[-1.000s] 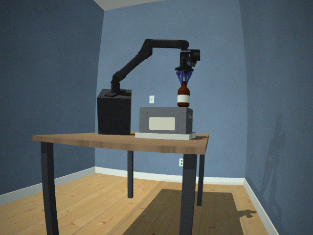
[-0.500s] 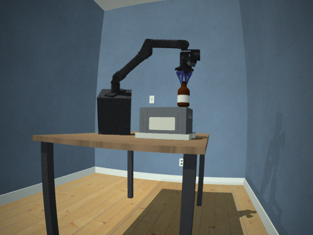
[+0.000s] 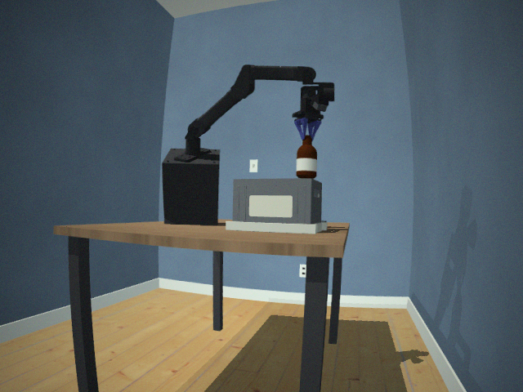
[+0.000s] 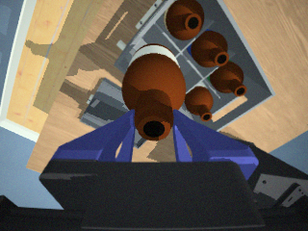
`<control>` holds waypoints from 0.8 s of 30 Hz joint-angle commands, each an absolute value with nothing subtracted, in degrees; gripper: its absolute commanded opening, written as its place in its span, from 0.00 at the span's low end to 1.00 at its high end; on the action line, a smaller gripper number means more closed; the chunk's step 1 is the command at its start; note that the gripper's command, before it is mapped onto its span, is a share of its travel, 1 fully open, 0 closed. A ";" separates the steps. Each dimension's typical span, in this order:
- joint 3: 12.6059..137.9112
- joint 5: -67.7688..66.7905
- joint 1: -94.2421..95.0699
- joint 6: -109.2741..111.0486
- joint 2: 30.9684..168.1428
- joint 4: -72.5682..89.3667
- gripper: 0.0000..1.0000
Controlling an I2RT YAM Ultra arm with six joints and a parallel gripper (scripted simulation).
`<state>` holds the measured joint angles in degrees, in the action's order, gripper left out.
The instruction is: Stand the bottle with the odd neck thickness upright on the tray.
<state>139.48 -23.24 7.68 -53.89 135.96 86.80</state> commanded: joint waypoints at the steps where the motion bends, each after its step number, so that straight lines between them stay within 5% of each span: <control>1: 141.55 -23.79 9.60 -54.25 133.81 87.65 0.00; 24: 139.56 -23.79 9.66 -54.34 133.53 85.94 0.00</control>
